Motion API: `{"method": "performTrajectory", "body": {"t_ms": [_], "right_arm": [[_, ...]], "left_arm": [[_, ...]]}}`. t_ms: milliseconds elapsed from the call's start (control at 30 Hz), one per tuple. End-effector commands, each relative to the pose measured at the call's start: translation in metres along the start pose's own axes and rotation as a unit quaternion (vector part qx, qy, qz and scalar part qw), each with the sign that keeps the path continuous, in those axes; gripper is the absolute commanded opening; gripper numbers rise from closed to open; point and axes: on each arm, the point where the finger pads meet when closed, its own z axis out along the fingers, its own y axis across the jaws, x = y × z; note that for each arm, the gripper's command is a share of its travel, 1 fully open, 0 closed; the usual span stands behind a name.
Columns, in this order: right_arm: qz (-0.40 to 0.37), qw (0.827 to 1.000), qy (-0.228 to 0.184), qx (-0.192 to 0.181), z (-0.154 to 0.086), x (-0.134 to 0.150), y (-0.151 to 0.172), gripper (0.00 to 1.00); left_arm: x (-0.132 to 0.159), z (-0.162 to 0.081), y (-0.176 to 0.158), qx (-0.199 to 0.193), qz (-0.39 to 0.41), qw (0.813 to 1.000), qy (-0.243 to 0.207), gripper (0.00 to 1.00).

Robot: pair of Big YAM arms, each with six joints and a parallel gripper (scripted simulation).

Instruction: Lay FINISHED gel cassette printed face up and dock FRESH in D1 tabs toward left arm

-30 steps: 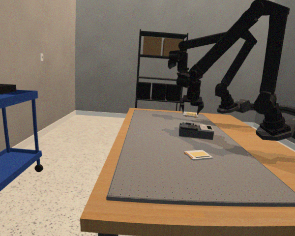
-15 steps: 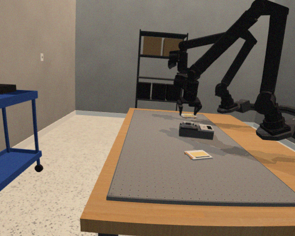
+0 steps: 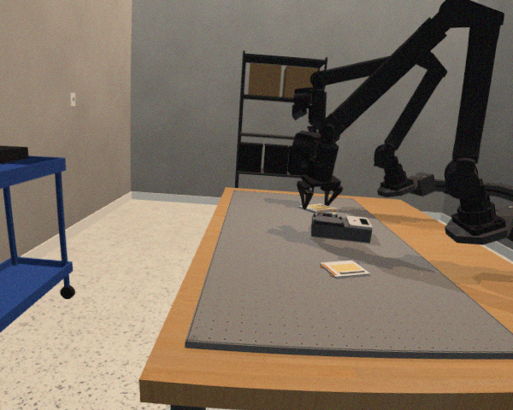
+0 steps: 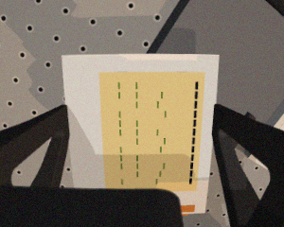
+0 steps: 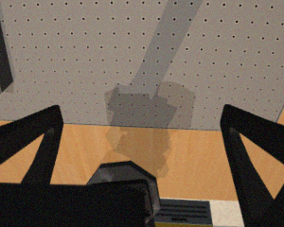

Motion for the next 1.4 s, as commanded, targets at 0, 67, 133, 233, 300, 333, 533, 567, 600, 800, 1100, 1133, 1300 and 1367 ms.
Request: {"method": "performTrajectory", "body": {"t_ms": [0, 67, 133, 233, 300, 333, 533, 567, 600, 800, 1100, 1133, 1300, 1367], "right_arm": [[0.005, 1.0, -0.023, 0.009, -0.025, -0.019, -0.004, 1.0], [0.005, 1.0, -0.023, 0.009, -0.025, -0.019, -0.004, 1.0], [0.005, 1.0, -0.023, 0.009, -0.025, -0.019, -0.004, 1.0], [0.005, 1.0, -0.023, 0.009, -0.025, -0.019, -0.004, 1.0], [0.005, 1.0, -0.023, 0.009, -0.025, -0.019, -0.004, 1.0], [0.005, 1.0, -0.023, 0.009, -0.025, -0.019, -0.004, 1.0], [0.005, 1.0, -0.023, 0.009, -0.025, -0.019, -0.004, 1.0], [0.005, 1.0, -0.023, 0.009, -0.025, -0.019, -0.004, 1.0], [0.005, 1.0, -0.023, 0.009, -0.025, -0.019, -0.004, 1.0], [0.005, 1.0, -0.023, 0.009, -0.025, -0.019, -0.004, 1.0], [0.005, 1.0, -0.023, 0.009, -0.025, -0.019, -0.004, 1.0], [0.005, 1.0, -0.023, 0.009, -0.025, -0.019, -0.004, 1.0], [0.005, 1.0, -0.023, 0.009, -0.025, -0.019, -0.004, 1.0], [0.005, 1.0, -0.023, 0.009, -0.025, -0.019, -0.004, 1.0]], "left_arm": [[-0.02, -0.013, 0.03, -0.03, -0.048, 0.998, -0.024, 0.0], [-0.014, -0.013, 0.038, -0.038, -0.08, 0.996, -0.023, 0.0], [-0.008, -0.013, 0.046, -0.046, -0.108, 0.993, -0.022, 0.0], [0.0, -0.014, 0.058, -0.046, -0.108, 0.993, -0.022, 0.0], [0.007, -0.014, 0.066, -0.05, -0.124, 0.991, -0.022, 0.0], [0.01, -0.015, 0.07, -0.054, -0.14, 0.988, -0.022, 0.0], [0.023, -0.016, 0.085, -0.066, -0.183, 0.981, -0.022, 0.0], [0.027, -0.017, 0.088, -0.071, -0.199, 0.977, -0.022, 0.0], [0.03, -0.017, 0.092, -0.075, -0.215, 0.974, -0.022, 0.0], [0.051, -0.021, 0.113, -0.088, -0.257, 0.962, -0.022, 0.0], [0.077, -0.028, 0.136, -0.11, -0.328, 0.938, -0.025, 0.0], [0.08, -0.03, 0.139, -0.114, -0.343, 0.932, -0.025, 0.0], [0.1, -0.035, 0.153, -0.132, -0.396, 0.908, -0.028, 0.0], [0.108, -0.038, 0.159, -0.132, -0.396, 0.908, -0.028, 0.0]]}}
